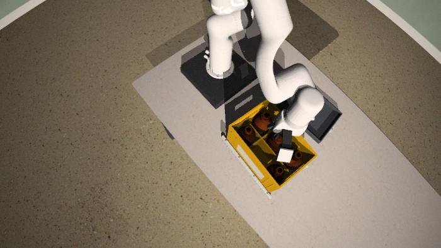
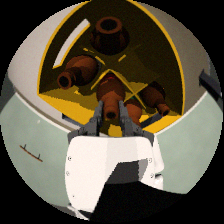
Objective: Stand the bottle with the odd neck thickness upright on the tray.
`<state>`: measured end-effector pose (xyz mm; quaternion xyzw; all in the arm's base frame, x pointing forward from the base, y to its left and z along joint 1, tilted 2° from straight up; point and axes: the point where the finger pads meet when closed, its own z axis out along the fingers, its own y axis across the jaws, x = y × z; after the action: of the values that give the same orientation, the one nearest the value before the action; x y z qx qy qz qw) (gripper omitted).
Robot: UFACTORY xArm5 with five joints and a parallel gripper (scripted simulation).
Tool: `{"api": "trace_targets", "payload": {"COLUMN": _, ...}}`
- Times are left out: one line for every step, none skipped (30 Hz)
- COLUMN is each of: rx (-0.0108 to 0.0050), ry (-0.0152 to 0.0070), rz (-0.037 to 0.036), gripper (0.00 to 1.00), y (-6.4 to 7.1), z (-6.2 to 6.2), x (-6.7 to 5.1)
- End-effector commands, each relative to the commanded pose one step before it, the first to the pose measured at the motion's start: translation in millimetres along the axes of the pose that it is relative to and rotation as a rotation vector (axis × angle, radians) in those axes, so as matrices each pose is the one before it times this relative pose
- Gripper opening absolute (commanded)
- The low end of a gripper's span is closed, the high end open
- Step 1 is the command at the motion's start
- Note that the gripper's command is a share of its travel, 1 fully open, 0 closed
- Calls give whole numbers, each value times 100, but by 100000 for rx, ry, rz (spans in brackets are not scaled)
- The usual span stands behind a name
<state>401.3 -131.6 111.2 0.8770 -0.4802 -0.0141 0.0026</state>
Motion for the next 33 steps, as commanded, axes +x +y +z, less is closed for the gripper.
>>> {"api": "trace_targets", "payload": {"rx": 240, "ry": 291, "rz": 4, "gripper": 0, "y": -74, "z": -135, "x": 93}}
{"api": "trace_targets", "payload": {"rx": 0, "ry": 0, "rz": 0, "gripper": 0, "y": 0, "z": 0, "x": 0}}
{"api": "trace_targets", "payload": {"rx": 0, "ry": 0, "rz": 0, "gripper": 0, "y": 0, "z": 0, "x": 0}}
{"api": "trace_targets", "payload": {"rx": 0, "ry": 0, "rz": 0, "gripper": 0, "y": 0, "z": 0, "x": 0}}
{"api": "trace_targets", "payload": {"rx": 0, "ry": 0, "rz": 0, "gripper": 0, "y": 0, "z": 0, "x": 0}}
{"api": "trace_targets", "payload": {"rx": 0, "ry": 0, "rz": 0, "gripper": 0, "y": 0, "z": 0, "x": 0}}
{"api": "trace_targets", "payload": {"rx": 0, "ry": 0, "rz": 0, "gripper": 0, "y": 0, "z": 0, "x": 0}}
{"api": "trace_targets", "payload": {"rx": 0, "ry": 0, "rz": 0, "gripper": 0, "y": 0, "z": 0, "x": 0}}
{"api": "trace_targets", "payload": {"rx": 0, "ry": 0, "rz": 0, "gripper": 0, "y": 0, "z": 0, "x": 0}}
{"api": "trace_targets", "payload": {"rx": 0, "ry": 0, "rz": 0, "gripper": 0, "y": 0, "z": 0, "x": 0}}
{"api": "trace_targets", "payload": {"rx": 0, "ry": 0, "rz": 0, "gripper": 0, "y": 0, "z": 0, "x": 0}}
{"api": "trace_targets", "payload": {"rx": 0, "ry": 0, "rz": 0, "gripper": 0, "y": 0, "z": 0, "x": 0}}
{"api": "trace_targets", "payload": {"rx": 0, "ry": 0, "rz": 0, "gripper": 0, "y": 0, "z": 0, "x": 0}}
{"api": "trace_targets", "payload": {"rx": 0, "ry": 0, "rz": 0, "gripper": 0, "y": 0, "z": 0, "x": 0}}
{"api": "trace_targets", "payload": {"rx": 0, "ry": 0, "rz": 0, "gripper": 0, "y": 0, "z": 0, "x": 0}}
{"api": "trace_targets", "payload": {"rx": 0, "ry": 0, "rz": 0, "gripper": 0, "y": 0, "z": 0, "x": 0}}
{"api": "trace_targets", "payload": {"rx": 0, "ry": 0, "rz": 0, "gripper": 0, "y": 0, "z": 0, "x": 0}}
{"api": "trace_targets", "payload": {"rx": 0, "ry": 0, "rz": 0, "gripper": 0, "y": 0, "z": 0, "x": 0}}
{"api": "trace_targets", "payload": {"rx": 0, "ry": 0, "rz": 0, "gripper": 0, "y": 0, "z": 0, "x": 0}}
{"api": "trace_targets", "payload": {"rx": 0, "ry": 0, "rz": 0, "gripper": 65, "y": 0, "z": 0, "x": 0}}
{"api": "trace_targets", "payload": {"rx": 0, "ry": 0, "rz": 0, "gripper": 65, "y": 0, "z": 0, "x": 0}}
{"api": "trace_targets", "payload": {"rx": 0, "ry": 0, "rz": 0, "gripper": 65, "y": 0, "z": 0, "x": 0}}
{"api": "trace_targets", "payload": {"rx": 0, "ry": 0, "rz": 0, "gripper": 65, "y": 0, "z": 0, "x": 0}}
{"api": "trace_targets", "payload": {"rx": 0, "ry": 0, "rz": 0, "gripper": 65, "y": 0, "z": 0, "x": 0}}
{"api": "trace_targets", "payload": {"rx": 0, "ry": 0, "rz": 0, "gripper": 65, "y": 0, "z": 0, "x": 0}}
{"api": "trace_targets", "payload": {"rx": 0, "ry": 0, "rz": 0, "gripper": 65, "y": 0, "z": 0, "x": 0}}
{"api": "trace_targets", "payload": {"rx": 0, "ry": 0, "rz": 0, "gripper": 65, "y": 0, "z": 0, "x": 0}}
{"api": "trace_targets", "payload": {"rx": 0, "ry": 0, "rz": 0, "gripper": 65, "y": 0, "z": 0, "x": 0}}
{"api": "trace_targets", "payload": {"rx": 0, "ry": 0, "rz": 0, "gripper": 65, "y": 0, "z": 0, "x": 0}}
{"api": "trace_targets", "payload": {"rx": 0, "ry": 0, "rz": 0, "gripper": 65, "y": 0, "z": 0, "x": 0}}
{"api": "trace_targets", "payload": {"rx": 0, "ry": 0, "rz": 0, "gripper": 65, "y": 0, "z": 0, "x": 0}}
{"api": "trace_targets", "payload": {"rx": 0, "ry": 0, "rz": 0, "gripper": 65, "y": 0, "z": 0, "x": 0}}
{"api": "trace_targets", "payload": {"rx": 0, "ry": 0, "rz": 0, "gripper": 65, "y": 0, "z": 0, "x": 0}}
